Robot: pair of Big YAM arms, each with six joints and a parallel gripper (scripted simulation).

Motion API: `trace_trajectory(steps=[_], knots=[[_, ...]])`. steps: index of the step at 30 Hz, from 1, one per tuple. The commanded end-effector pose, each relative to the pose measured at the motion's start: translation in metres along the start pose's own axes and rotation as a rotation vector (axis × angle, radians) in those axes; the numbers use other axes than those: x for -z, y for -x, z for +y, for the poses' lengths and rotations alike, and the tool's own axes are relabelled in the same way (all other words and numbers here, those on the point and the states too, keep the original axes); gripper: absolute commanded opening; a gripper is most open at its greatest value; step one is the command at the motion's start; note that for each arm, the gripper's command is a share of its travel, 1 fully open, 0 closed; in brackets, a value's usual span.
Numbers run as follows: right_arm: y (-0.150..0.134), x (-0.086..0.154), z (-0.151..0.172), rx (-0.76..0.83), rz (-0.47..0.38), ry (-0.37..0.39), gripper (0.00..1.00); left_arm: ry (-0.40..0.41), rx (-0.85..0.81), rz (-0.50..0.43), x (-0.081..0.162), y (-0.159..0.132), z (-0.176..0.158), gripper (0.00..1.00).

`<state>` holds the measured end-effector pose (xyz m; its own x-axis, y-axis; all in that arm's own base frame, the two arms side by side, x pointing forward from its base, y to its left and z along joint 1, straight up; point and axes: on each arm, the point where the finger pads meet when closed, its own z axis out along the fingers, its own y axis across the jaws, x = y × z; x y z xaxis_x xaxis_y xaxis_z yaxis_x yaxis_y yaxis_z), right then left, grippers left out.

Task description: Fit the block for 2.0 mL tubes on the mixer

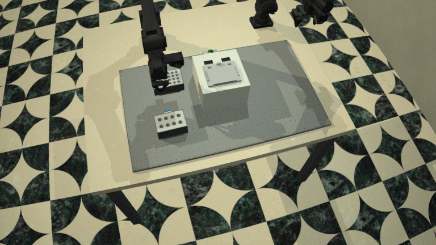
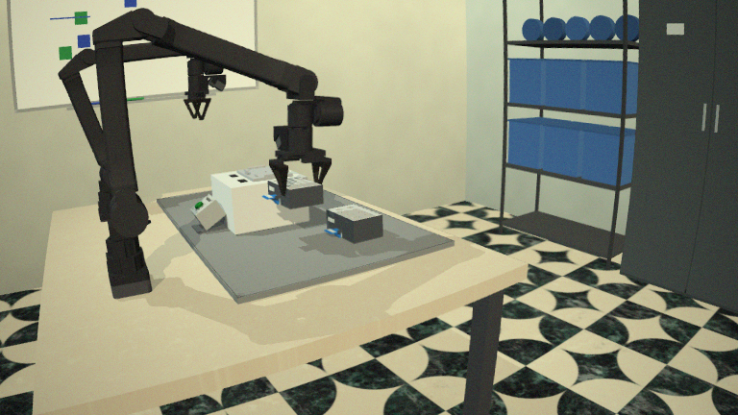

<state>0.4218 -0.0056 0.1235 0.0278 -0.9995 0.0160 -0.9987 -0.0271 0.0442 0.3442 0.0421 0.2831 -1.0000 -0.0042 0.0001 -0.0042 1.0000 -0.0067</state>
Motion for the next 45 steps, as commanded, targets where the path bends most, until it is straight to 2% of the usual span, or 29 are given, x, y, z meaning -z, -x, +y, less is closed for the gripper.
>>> trace_trajectory(steps=[1, 7, 12, 21, 31, 35, 38, 45], knots=[[0.006, 0.067, -0.031, -0.009, 0.002, -0.150, 0.00, 0.001, 0.000, -0.002, 0.000, 0.003, -0.002, 1.00], [0.017, 0.077, -0.029, 0.007, -0.008, -0.152, 0.00, 0.003, 0.000, -0.026, 0.009, 0.008, -0.002, 1.00], [0.014, 0.088, -0.032, -0.014, 0.001, -0.167, 0.00, 0.005, 0.000, -0.047, 0.017, 0.013, -0.001, 1.00], [0.028, 0.086, -0.026, 0.007, -0.004, -0.140, 0.00, 0.007, 0.000, -0.057, 0.021, 0.015, -0.001, 1.00], [0.033, 0.112, -0.029, -0.016, -0.002, -0.167, 0.00, 0.008, 0.000, -0.069, 0.025, 0.017, -0.001, 1.00], [0.040, 0.111, -0.029, -0.006, -0.009, -0.160, 0.00, 0.008, 0.000, -0.071, 0.026, 0.017, -0.001, 1.00], [0.046, 0.102, -0.027, 0.007, -0.010, -0.134, 0.00, 0.008, 0.000, -0.074, 0.028, 0.018, -0.001, 1.00], [0.049, 0.106, -0.032, -0.014, -0.009, -0.119, 0.00, 0.007, 0.000, -0.068, 0.025, 0.016, -0.001, 1.00]])
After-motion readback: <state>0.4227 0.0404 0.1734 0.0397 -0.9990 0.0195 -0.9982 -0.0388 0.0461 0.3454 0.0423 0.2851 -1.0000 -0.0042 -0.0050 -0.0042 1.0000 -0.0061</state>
